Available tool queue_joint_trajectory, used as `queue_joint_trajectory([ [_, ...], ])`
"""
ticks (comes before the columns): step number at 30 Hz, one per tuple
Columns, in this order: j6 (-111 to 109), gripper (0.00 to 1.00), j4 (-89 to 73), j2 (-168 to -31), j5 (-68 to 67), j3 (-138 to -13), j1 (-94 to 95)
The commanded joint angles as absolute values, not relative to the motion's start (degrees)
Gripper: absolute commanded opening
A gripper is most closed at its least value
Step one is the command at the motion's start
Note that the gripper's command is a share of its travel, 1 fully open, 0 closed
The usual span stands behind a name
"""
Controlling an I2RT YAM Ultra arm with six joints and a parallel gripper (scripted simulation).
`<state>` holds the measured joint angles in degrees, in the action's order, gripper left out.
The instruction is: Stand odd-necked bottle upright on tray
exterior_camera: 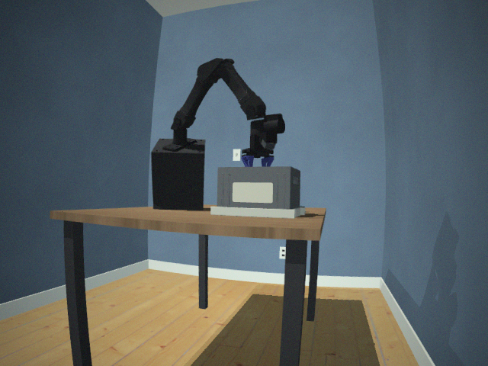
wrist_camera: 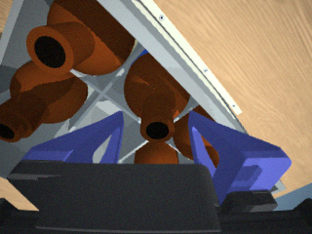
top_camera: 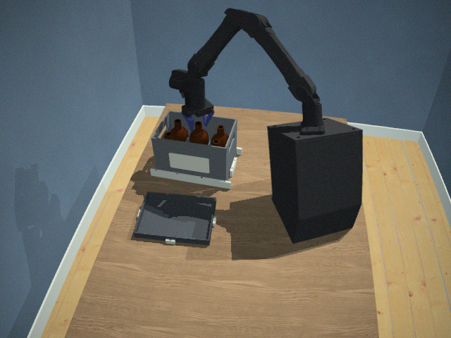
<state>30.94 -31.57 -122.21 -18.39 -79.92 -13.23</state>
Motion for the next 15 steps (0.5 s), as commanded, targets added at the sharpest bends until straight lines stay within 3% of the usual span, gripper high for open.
queue_joint_trajectory([
  [1, 30.8, 0.61, -31.5, -120.6, -19.2, -79.8, -12.9],
  [15, 32.2, 0.61, -35.5, -117.7, -19.4, -81.4, -11.5],
])
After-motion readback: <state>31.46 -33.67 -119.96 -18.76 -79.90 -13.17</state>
